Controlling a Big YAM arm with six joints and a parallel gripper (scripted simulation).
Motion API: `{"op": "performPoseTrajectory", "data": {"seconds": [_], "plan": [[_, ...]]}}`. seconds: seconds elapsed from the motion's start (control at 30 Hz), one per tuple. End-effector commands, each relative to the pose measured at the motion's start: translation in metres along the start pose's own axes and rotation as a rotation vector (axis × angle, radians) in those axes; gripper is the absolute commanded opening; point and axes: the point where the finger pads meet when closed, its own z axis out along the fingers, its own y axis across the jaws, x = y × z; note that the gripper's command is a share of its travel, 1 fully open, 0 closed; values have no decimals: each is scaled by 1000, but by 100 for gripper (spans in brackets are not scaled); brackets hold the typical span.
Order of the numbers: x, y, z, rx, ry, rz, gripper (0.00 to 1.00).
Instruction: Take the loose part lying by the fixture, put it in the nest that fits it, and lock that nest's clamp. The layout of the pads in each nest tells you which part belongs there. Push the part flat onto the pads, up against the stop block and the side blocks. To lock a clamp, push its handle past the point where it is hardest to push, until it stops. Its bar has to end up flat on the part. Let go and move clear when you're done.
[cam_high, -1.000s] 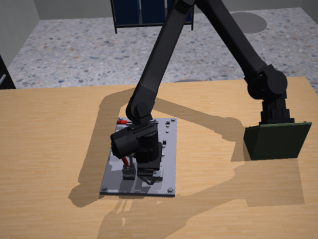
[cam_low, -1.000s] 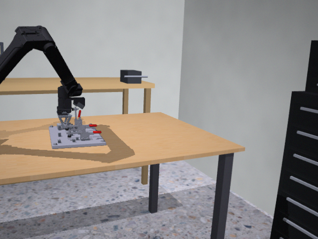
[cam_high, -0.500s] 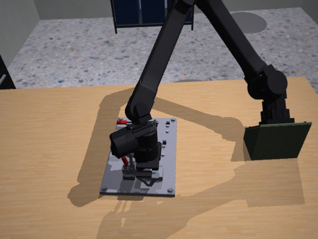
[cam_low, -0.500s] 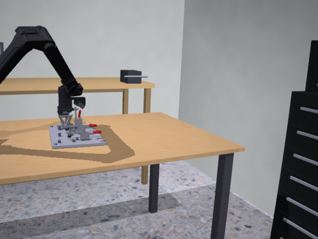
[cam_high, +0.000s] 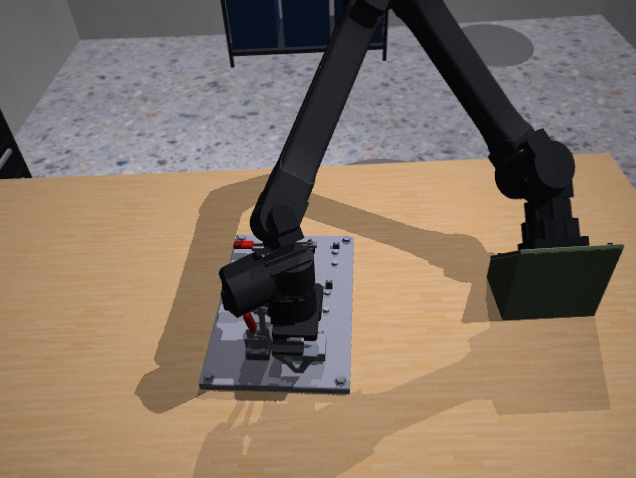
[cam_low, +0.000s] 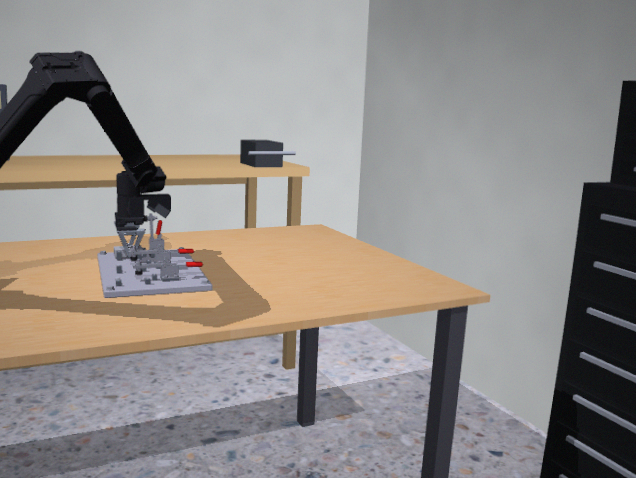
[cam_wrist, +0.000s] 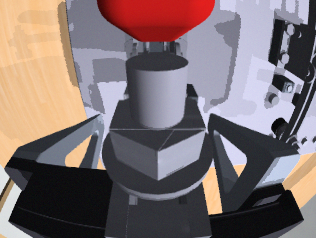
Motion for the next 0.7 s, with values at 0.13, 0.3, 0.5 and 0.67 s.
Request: {"op": "performPoseTrajectory", "data": {"seconds": [0.13,0.3,0.5,0.67], "plan": [[-14,2,-18,-12,-30,17,92],[-19,4,-33,-22,-42,24,92],[-19,5,-46,-23,-42,24,92],[-19,5,-65,-25,-43,25,92]]}}
